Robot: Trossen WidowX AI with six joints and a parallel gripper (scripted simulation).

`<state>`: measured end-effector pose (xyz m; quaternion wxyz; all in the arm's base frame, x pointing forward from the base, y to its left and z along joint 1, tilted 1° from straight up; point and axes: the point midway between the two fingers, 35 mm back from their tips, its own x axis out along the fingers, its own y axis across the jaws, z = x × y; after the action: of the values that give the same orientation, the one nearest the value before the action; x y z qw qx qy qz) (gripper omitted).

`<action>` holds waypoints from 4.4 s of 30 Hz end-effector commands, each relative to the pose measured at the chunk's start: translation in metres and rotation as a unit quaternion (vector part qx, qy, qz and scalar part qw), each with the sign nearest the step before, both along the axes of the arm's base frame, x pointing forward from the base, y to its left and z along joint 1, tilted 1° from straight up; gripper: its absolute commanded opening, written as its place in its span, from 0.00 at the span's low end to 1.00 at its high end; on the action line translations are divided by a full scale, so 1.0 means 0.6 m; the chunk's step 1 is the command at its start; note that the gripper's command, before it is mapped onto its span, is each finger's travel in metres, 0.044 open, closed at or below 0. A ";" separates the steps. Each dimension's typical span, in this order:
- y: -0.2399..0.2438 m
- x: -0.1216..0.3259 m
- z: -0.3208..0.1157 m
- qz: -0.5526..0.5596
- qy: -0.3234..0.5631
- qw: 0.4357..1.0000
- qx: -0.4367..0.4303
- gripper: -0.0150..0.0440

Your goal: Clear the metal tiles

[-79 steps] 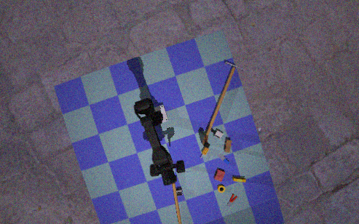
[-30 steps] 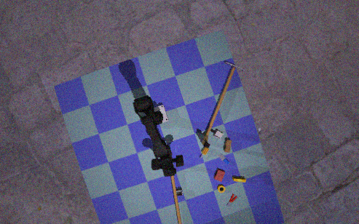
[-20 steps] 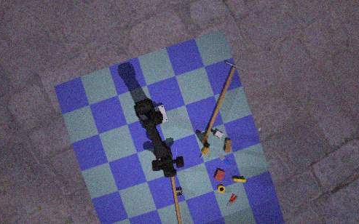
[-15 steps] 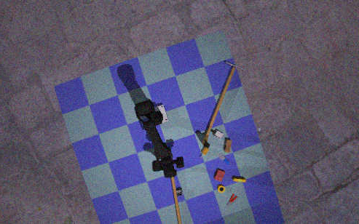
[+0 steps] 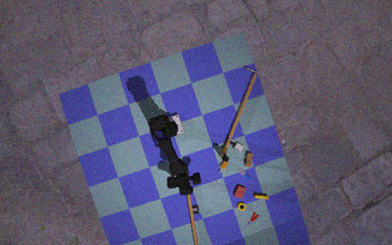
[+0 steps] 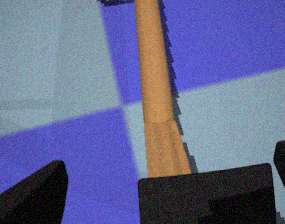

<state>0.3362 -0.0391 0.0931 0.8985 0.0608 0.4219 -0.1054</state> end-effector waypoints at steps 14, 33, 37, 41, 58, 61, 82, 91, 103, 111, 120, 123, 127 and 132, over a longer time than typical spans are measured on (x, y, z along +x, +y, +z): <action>0.000 0.001 -0.002 0.000 0.000 1.000 0.000 0.45; 0.011 0.004 0.001 0.006 0.000 1.000 0.000 0.25; 0.018 0.006 0.002 0.010 0.000 1.000 0.000 0.25; 0.026 0.008 0.002 0.015 0.000 1.000 0.000 0.25; 0.061 0.014 0.003 0.037 0.000 0.999 0.000 0.25; 0.067 0.015 0.004 0.043 0.000 0.999 0.000 0.25; 0.064 0.006 0.004 0.079 0.000 0.997 -0.001 0.25; 0.068 -0.016 0.006 0.080 0.000 0.997 -0.001 0.25; 0.072 -0.049 0.006 0.082 0.000 0.997 -0.001 0.25; 0.075 -0.070 0.005 0.083 0.001 0.997 -0.001 0.25; 0.076 -0.089 0.002 0.084 0.001 0.996 -0.001 0.25; 0.071 -0.089 0.002 0.084 0.002 0.996 -0.001 0.25; 0.062 -0.089 0.001 0.085 0.004 0.996 -0.001 0.25; 0.051 -0.090 0.001 0.085 0.006 0.996 -0.002 0.25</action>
<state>0.2822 -0.0035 0.0915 0.9005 0.0221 0.4334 -0.0272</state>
